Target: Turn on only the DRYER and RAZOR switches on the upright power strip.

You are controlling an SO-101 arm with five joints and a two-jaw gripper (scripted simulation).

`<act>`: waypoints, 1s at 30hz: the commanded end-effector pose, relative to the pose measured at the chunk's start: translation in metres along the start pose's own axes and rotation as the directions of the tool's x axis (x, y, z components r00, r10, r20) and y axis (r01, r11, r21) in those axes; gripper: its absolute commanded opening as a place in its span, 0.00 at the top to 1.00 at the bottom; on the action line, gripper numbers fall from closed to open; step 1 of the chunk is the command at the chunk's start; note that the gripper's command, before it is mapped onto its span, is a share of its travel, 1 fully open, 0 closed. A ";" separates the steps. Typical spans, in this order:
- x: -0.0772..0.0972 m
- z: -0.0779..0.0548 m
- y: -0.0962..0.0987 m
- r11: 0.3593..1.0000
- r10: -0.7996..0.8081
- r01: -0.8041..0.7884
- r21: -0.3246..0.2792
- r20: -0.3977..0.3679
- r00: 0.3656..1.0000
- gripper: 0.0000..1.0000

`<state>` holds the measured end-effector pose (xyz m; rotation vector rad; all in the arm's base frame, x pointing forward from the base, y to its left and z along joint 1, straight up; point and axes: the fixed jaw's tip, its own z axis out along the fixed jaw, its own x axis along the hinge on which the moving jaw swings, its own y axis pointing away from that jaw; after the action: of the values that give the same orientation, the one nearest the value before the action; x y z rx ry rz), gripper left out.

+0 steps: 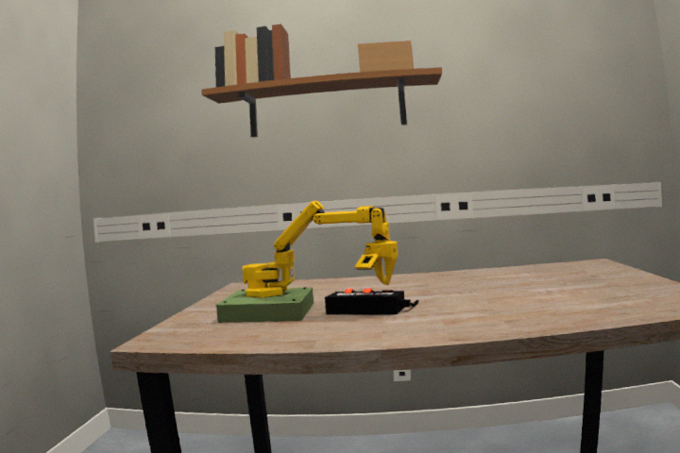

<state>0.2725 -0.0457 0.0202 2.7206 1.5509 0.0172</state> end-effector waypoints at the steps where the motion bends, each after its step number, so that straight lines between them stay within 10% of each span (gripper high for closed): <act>1: -0.003 0.008 -0.002 1.000 -0.004 0.004 0.011 0.003 1.000 1.00; 30: -0.003 0.012 -0.004 1.000 -0.003 0.003 0.011 0.003 1.000 1.00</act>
<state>0.2697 -0.0450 0.0100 2.7231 1.5533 0.0131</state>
